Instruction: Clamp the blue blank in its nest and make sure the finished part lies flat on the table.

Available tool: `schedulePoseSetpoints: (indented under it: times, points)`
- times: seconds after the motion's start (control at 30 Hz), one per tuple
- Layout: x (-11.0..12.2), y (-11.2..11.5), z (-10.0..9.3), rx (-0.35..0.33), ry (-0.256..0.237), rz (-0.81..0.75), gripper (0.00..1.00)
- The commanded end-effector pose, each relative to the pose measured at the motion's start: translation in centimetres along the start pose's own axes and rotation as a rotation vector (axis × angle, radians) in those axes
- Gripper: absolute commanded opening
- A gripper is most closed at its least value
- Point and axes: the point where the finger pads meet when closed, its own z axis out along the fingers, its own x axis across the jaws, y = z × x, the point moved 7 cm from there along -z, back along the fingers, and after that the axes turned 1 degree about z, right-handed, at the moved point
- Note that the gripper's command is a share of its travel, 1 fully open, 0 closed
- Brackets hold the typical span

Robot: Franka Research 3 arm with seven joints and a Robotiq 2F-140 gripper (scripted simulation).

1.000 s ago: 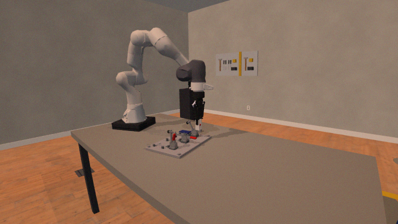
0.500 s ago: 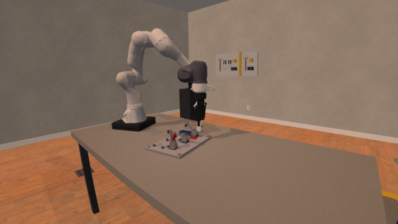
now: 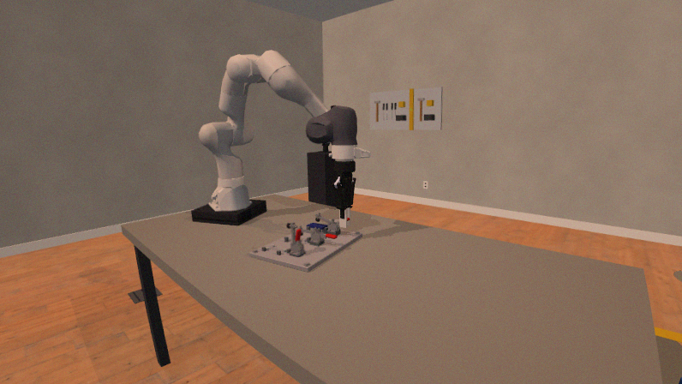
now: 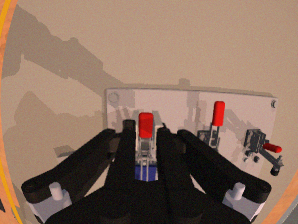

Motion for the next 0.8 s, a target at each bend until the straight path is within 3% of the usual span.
schedulePoseSetpoints:
  times: [0.0,0.77]
  points:
    - [0.01,-0.3,0.42,0.006,0.002,0.002,0.0]
    - [0.0,-0.73,1.29,0.006,0.002,0.002,0.0]
